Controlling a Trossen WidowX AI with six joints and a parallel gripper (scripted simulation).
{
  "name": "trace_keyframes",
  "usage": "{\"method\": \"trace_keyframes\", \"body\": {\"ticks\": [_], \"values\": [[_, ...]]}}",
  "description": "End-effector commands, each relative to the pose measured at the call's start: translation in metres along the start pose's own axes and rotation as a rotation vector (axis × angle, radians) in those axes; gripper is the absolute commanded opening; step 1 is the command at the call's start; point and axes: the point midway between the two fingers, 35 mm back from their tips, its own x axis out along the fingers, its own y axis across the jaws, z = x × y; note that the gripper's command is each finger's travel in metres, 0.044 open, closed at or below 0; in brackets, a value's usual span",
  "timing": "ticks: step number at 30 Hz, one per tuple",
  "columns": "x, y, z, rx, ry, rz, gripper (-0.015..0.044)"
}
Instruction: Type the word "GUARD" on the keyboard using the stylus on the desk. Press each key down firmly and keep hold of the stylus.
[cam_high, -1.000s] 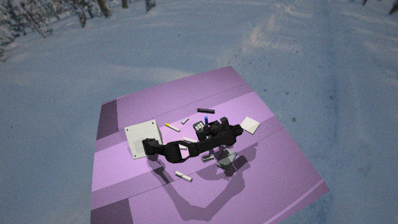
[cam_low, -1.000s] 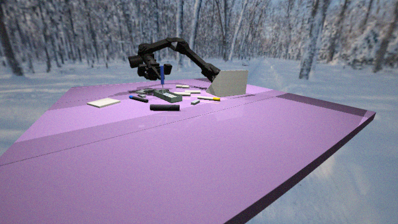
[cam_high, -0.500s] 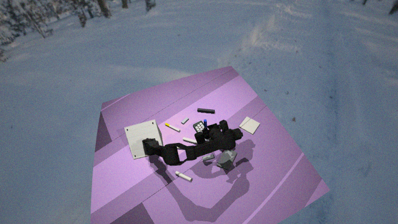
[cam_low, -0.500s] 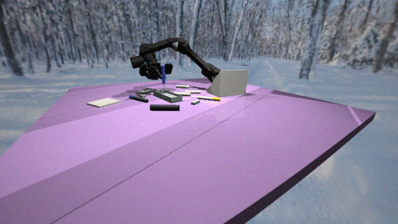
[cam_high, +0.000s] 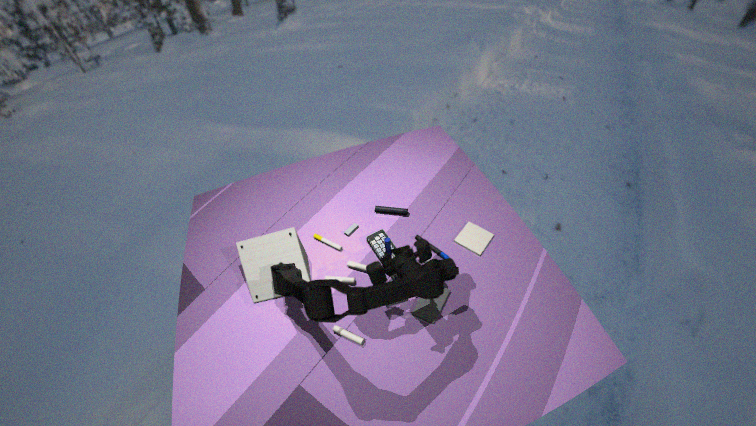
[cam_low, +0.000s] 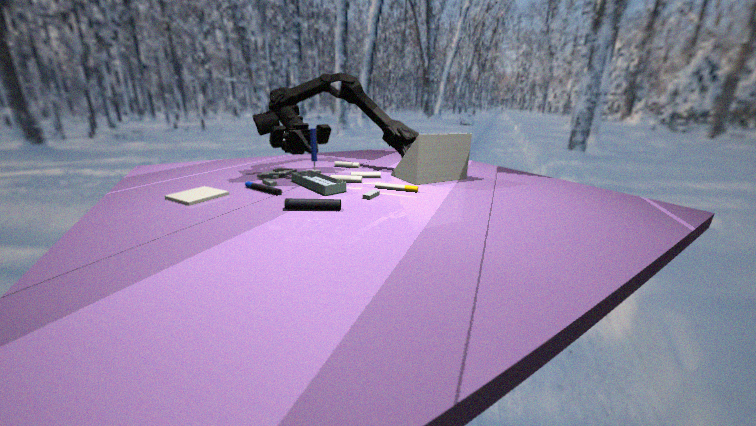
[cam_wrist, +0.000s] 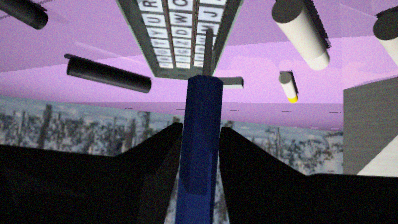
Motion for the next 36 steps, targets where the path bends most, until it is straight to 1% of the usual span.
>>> {"method": "trace_keyframes", "body": {"ticks": [1, 4, 7, 36], "values": [[0.0044, -0.0014, 0.0032, -0.006, -0.001, -0.007, 0.0], [0.0044, -0.0014, 0.0032, -0.006, -0.001, -0.007, 0.0], [0.0065, -0.0011, 0.0047, -0.006, -0.001, -0.007, 0.0079], [0.0113, -0.0011, 0.013, -0.006, -0.001, -0.007, 0.0081]]}}
